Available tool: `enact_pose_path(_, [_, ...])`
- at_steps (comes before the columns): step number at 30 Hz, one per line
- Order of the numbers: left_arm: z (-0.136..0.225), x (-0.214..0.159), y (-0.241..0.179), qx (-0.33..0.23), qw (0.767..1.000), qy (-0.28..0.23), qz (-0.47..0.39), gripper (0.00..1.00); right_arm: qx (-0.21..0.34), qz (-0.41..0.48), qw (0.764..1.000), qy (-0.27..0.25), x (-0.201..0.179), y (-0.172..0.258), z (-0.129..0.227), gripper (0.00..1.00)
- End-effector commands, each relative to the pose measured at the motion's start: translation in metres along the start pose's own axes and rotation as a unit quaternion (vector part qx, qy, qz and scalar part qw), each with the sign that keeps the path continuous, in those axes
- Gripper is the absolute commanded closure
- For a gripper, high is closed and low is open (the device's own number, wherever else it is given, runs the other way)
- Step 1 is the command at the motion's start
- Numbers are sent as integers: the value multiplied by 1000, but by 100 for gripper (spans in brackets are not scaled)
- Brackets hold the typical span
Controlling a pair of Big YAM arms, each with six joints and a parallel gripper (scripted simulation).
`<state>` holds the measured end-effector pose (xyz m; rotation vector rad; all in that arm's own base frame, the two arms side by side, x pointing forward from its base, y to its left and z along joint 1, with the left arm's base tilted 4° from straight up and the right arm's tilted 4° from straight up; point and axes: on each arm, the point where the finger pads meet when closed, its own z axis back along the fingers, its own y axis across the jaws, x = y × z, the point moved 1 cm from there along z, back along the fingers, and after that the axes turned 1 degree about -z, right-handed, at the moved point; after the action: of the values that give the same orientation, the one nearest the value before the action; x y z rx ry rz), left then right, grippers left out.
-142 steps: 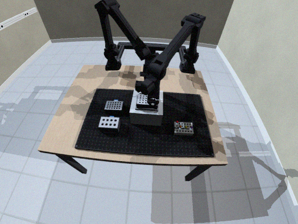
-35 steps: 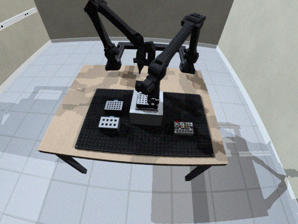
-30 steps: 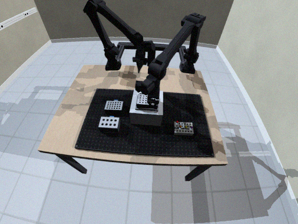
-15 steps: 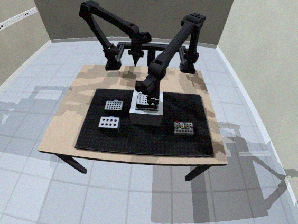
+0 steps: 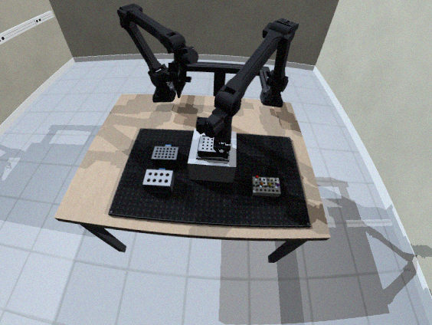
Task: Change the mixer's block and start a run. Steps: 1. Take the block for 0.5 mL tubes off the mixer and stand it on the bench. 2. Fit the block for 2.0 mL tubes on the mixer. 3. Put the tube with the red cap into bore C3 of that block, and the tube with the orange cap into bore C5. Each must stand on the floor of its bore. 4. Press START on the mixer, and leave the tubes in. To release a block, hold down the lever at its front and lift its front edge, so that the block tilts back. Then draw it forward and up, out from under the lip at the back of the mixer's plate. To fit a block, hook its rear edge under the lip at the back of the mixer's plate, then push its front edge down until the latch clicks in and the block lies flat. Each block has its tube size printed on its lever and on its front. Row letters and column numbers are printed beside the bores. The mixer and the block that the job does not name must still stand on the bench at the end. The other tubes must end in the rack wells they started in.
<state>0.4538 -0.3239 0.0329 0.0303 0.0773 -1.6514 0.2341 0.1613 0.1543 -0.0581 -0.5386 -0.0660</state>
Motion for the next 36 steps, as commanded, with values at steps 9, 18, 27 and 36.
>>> enact_pose_path(9, [18,-5,-2,2,1000,0,6,100,15,8,999,40,38,-40,16,100])
enact_pose_path(18, [18,-4,-2,2,1000,0,5,100,9,11,993,117,51,-74,13,100])
enact_pose_path(27, [18,-4,-2,2,1000,0,5,100,-1,11,985,169,60,-124,9,100])
enact_pose_path(36, [18,-4,-2,3,1000,0,4,100,-2,18,970,242,64,-155,4,100])
